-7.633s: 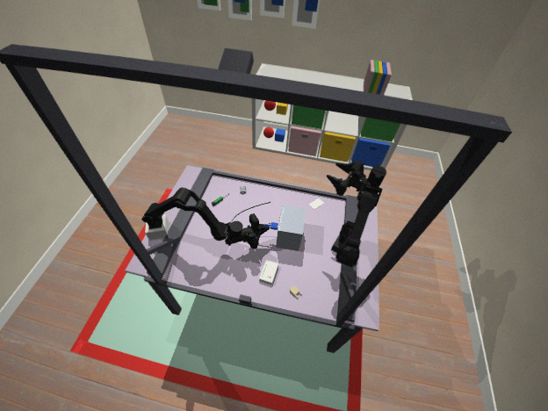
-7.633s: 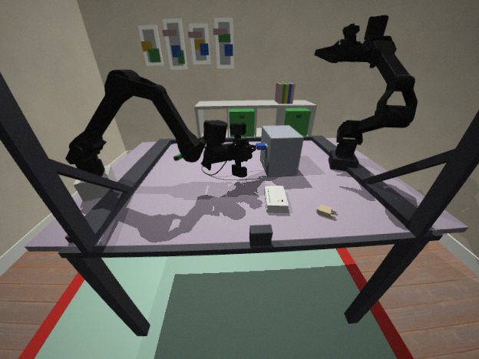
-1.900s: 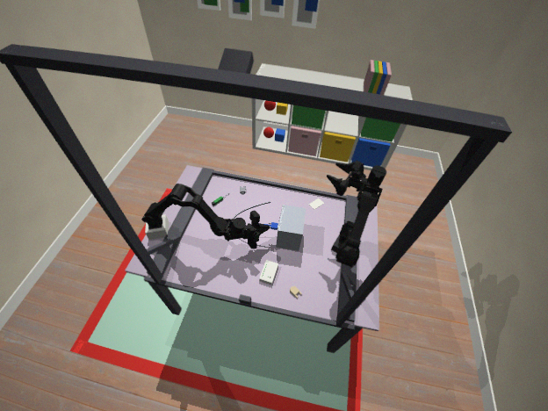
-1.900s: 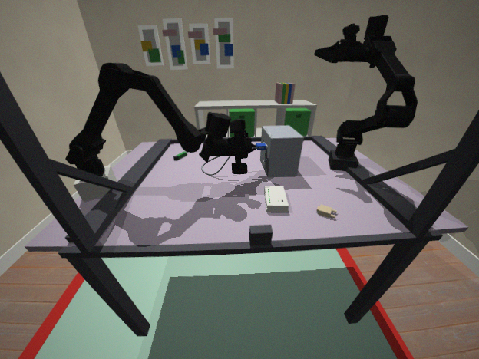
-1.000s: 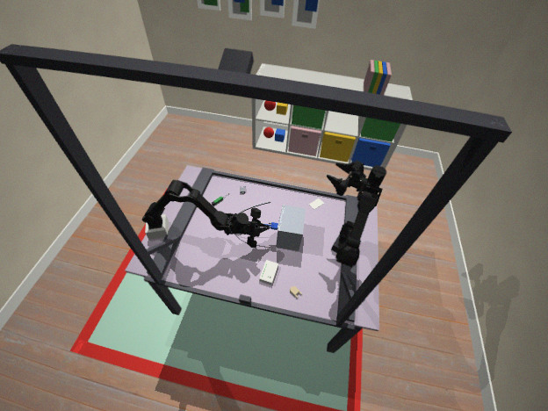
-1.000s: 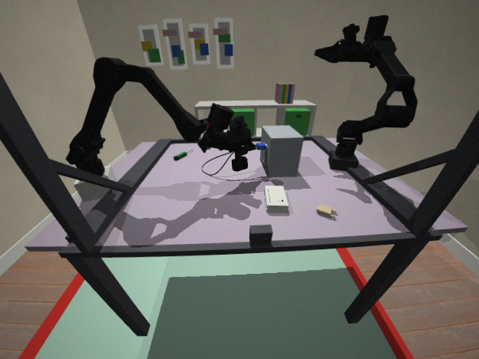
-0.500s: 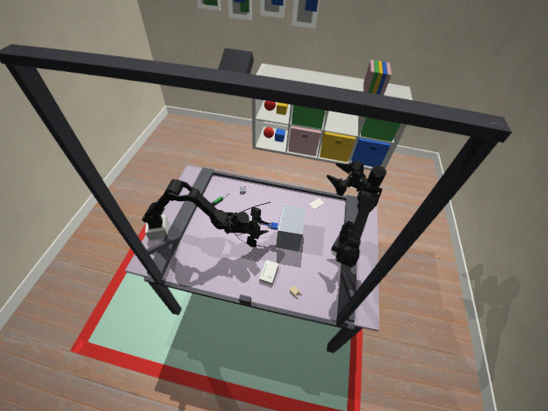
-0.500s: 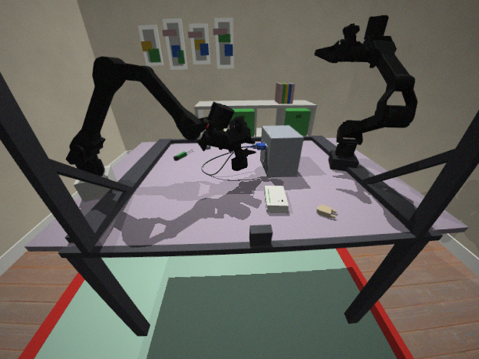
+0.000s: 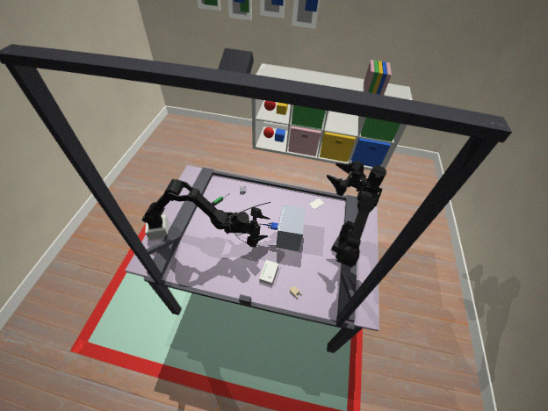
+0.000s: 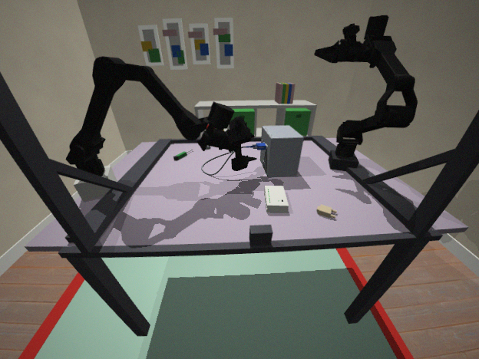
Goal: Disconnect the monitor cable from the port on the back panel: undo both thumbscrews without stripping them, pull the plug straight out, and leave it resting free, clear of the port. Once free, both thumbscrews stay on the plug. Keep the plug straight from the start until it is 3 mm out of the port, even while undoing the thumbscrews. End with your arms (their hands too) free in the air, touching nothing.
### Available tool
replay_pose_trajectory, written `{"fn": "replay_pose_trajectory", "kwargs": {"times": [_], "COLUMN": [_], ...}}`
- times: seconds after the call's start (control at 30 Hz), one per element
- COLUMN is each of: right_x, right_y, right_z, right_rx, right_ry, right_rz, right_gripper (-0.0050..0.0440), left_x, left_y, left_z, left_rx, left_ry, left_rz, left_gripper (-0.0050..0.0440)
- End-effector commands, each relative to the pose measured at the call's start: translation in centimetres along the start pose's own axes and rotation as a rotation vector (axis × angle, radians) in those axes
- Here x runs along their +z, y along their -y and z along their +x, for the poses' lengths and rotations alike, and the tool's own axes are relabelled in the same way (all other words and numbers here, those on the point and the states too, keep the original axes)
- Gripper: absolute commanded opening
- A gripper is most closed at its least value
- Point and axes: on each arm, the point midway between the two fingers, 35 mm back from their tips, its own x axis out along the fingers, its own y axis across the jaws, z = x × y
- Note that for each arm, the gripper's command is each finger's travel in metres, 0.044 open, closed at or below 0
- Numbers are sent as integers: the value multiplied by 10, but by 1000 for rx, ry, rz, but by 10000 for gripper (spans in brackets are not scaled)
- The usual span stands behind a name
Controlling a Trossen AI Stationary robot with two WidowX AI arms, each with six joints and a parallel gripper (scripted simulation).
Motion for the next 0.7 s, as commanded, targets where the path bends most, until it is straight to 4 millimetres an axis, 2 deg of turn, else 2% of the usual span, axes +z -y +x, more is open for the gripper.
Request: {"fn": "replay_pose_trajectory", "kwargs": {"times": [0.0,0.17,0.27,0.37,0.67], "right_x": [3,3,3,3,3], "right_y": [-1,-1,-1,-1,-1], "right_z": [0,0,0,0,0], "right_rx": [1,1,1,1,1], "right_ry": [1,1,1,1,1], "right_rz": [-6,-6,-6,-6,-6], "right_gripper": [440,440,440,440,440], "left_x": [11,11,12,9,8], "left_y": [-11,-11,-8,-1,1], "left_z": [-4,-3,0,3,-1], "left_rx": [15,29,100,196,353], "left_ry": [23,28,44,33,19], "left_rz": [-18,4,109,283,455], "left_gripper": [440,440,440,440,440]}}
